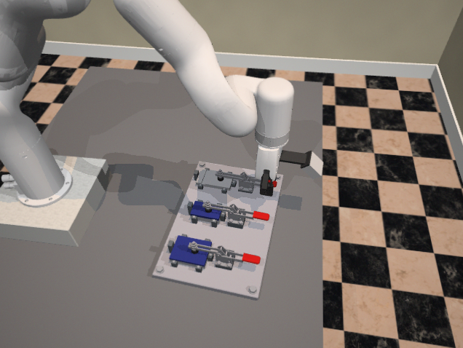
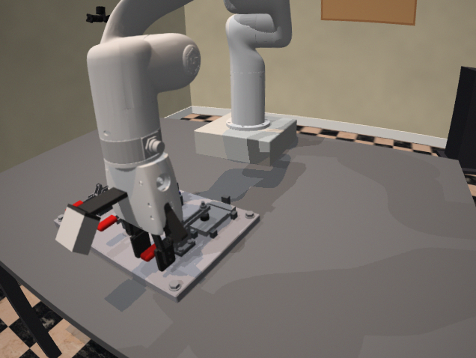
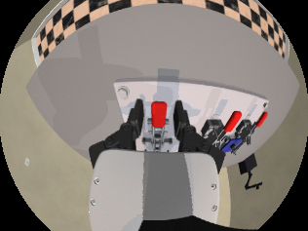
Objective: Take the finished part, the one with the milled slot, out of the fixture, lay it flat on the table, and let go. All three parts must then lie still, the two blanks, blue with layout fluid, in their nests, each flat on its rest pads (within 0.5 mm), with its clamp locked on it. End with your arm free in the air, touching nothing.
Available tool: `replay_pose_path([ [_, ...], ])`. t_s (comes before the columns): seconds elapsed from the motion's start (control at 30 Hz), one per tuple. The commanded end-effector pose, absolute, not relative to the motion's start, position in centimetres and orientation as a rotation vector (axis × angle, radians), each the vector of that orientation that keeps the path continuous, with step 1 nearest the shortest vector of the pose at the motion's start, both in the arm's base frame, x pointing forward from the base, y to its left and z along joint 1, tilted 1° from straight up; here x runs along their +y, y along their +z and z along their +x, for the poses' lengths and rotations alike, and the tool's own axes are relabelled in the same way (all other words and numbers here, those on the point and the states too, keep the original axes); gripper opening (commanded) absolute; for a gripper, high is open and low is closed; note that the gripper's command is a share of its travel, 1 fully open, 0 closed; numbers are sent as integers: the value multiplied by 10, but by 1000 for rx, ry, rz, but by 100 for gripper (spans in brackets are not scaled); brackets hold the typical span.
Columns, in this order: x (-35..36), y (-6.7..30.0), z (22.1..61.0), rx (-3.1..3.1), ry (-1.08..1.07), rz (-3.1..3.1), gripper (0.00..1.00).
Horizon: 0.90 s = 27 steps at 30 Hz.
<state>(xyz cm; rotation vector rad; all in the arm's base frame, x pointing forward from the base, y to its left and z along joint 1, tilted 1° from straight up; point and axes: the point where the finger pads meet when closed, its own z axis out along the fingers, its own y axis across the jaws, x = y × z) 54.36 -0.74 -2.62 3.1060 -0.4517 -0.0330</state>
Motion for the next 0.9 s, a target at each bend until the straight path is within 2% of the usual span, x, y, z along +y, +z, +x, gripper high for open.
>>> replay_pose_path([
  [0.0, -7, -25, 545, -452, -26, 3107, 47],
  [0.3, -7, -25, 545, -452, -26, 3107, 47],
  [0.33, -7, -25, 545, -452, -26, 3107, 0],
  [0.87, -7, -25, 545, -451, -25, 3107, 0],
])
